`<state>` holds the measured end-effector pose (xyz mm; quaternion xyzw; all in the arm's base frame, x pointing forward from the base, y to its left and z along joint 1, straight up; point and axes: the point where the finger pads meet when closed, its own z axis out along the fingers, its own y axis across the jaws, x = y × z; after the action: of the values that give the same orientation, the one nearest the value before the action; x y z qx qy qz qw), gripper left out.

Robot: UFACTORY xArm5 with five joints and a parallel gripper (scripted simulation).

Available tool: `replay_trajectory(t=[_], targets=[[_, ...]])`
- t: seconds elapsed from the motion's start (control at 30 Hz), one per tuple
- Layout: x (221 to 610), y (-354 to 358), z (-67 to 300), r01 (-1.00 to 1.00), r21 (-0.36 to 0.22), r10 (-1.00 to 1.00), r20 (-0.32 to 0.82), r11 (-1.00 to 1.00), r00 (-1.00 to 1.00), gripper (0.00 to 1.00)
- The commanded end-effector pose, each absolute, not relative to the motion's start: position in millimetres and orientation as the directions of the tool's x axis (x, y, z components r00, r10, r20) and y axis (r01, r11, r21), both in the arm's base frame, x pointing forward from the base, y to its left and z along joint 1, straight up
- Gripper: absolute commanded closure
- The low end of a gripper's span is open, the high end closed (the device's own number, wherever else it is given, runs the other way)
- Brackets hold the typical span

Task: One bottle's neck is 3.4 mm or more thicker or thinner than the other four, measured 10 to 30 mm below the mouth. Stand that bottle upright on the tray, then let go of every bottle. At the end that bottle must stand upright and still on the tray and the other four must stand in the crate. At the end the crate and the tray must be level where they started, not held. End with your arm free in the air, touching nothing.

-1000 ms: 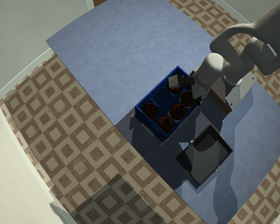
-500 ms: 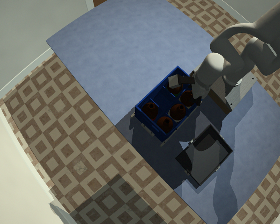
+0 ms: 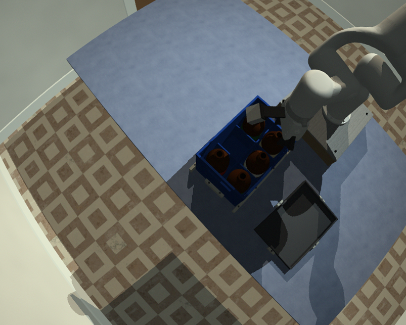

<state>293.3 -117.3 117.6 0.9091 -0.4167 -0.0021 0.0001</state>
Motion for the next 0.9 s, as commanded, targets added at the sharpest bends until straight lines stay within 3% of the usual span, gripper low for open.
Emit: replay_trajectory(t=[0.0, 0.5, 0.87], targets=[[294, -118, 131, -0.758, 0.001, -0.758, -0.001, -0.653, 0.653, 0.35], [294, -118, 168, -0.758, 0.001, -0.758, -0.001, -0.653, 0.653, 0.35], [294, -118, 173, -0.758, 0.001, -0.758, -0.001, -0.653, 0.653, 0.35]])
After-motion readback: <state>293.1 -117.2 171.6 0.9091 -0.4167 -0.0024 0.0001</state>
